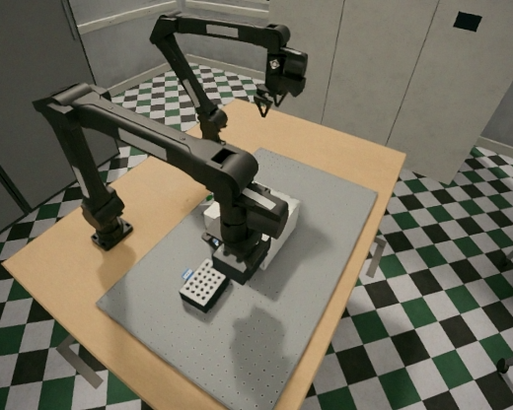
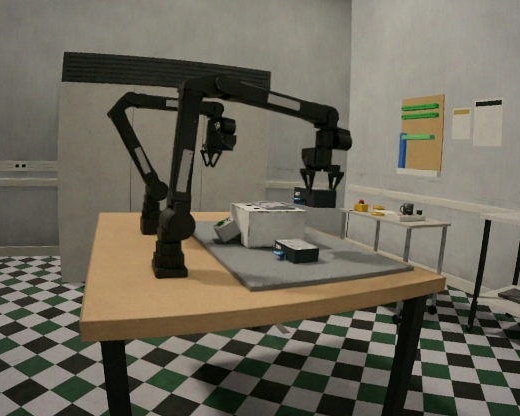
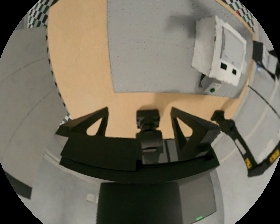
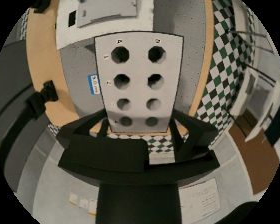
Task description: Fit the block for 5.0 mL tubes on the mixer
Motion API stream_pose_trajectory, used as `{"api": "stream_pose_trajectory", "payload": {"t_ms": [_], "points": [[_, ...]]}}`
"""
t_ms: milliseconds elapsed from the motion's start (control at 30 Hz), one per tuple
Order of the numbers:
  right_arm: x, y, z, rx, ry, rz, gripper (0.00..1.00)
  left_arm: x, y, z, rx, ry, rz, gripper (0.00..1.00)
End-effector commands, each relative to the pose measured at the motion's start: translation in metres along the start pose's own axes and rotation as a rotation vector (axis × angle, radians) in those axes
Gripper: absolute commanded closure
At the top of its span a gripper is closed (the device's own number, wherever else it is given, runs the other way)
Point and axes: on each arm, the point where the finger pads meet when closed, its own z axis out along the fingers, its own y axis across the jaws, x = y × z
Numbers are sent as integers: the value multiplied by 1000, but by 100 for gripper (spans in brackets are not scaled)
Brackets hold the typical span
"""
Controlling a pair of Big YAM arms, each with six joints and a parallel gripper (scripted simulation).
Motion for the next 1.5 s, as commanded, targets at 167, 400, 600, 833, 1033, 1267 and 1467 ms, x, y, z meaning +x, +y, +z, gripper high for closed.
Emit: {"api": "stream_pose_trajectory", "payload": {"t_ms": [167,400,600,833,1033,1267,1467], "points": [[-6,-26,-76,171,-17,4,100,-11,3,-30,-11,-71,-11,0],[-6,-26,-76,170,-16,4,100,-12,3,-20,-11,-70,-12,0],[-6,-26,-76,170,-16,4,100,-8,3,-12,-8,-53,-12,0],[-6,-26,-76,169,-16,4,100,2,1,-5,-1,-10,-12,0],[-10,-24,-78,172,-21,37,100,4,0,-3,1,1,-12,0],[-39,-14,-81,192,-33,43,100,6,0,-1,3,8,-12,0],[-42,-3,-71,170,-27,66,100,0,1,-11,-1,-17,-13,0]]}}
